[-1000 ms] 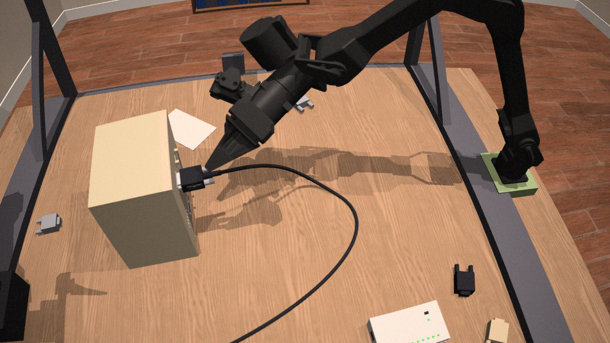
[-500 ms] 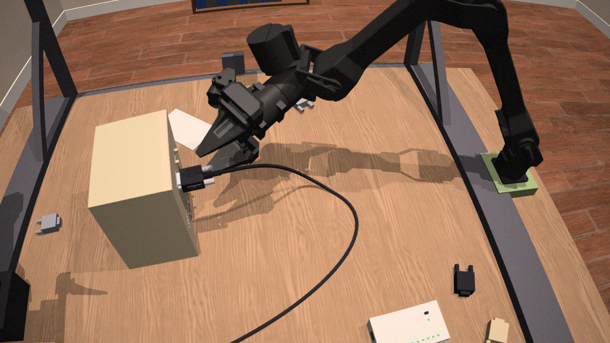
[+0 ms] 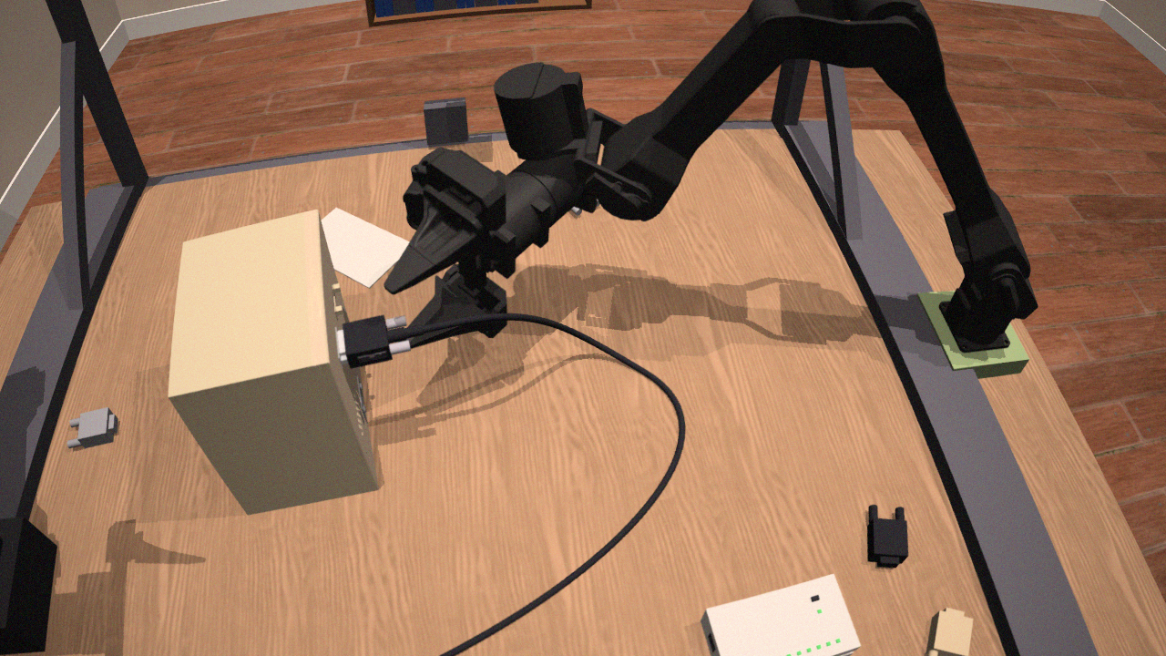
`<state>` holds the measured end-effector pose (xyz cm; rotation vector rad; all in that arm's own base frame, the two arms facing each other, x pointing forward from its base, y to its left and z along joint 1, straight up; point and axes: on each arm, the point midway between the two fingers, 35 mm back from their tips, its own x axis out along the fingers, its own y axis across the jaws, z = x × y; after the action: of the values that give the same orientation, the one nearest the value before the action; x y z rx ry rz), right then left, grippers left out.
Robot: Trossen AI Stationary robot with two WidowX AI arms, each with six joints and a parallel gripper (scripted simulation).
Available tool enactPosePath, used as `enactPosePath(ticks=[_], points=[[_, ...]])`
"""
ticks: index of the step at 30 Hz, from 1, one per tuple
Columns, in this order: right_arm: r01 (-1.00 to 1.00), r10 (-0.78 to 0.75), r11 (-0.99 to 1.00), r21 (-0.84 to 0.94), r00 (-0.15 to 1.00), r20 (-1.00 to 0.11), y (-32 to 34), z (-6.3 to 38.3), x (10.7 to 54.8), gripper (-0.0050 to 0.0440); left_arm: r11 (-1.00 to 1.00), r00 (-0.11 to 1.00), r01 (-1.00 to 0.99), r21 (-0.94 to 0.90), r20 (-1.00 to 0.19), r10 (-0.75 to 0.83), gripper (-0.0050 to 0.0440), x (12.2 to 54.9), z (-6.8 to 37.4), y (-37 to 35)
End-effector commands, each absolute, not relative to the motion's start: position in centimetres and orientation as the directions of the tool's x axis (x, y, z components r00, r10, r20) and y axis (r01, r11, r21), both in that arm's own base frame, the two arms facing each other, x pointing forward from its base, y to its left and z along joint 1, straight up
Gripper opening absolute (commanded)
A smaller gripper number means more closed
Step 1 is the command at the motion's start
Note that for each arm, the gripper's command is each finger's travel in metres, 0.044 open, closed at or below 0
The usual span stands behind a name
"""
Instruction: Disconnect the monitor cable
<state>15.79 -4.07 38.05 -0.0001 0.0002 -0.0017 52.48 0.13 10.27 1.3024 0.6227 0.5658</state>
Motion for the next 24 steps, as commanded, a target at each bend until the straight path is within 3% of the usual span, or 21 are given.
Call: enactPosePath(ticks=[1, 6, 8, 15, 24], points=[[0.0, 0.0, 1.0, -0.005, 1.0, 0.001, -3.95, 38.32, 15.76, 0.044, 0.177, 0.711, -0.056, 0.983, -0.085, 0.698, 0.0296, 52.56, 11.26, 0.1], [0.0, 0.0, 1.0, -0.005, 1.0, 0.001, -3.95, 38.32, 15.76, 0.044, 0.177, 0.711, -0.056, 0.983, -0.085, 0.698, 0.0176, 52.56, 11.26, 0.1], [0.0, 0.0, 1.0, -0.005, 1.0, 0.001, -3.95, 38.32, 15.76, 0.044, 0.177, 0.711, -0.056, 0.983, -0.085, 0.698, 0.0176, 52.56, 11.26, 0.1], [0.0, 0.0, 1.0, -0.005, 1.0, 0.001, -3.95, 38.32, 15.76, 0.044, 0.177, 0.711, -0.056, 0.983, -0.085, 0.698, 0.0008, 52.56, 11.26, 0.1], [0.0, 0.0, 1.0, -0.005, 1.0, 0.001, -3.95, 38.32, 15.76, 0.044, 0.182, 0.712, -0.057, 0.982, -0.088, 0.697, 0.0, 52.56, 11.27, 0.1]])
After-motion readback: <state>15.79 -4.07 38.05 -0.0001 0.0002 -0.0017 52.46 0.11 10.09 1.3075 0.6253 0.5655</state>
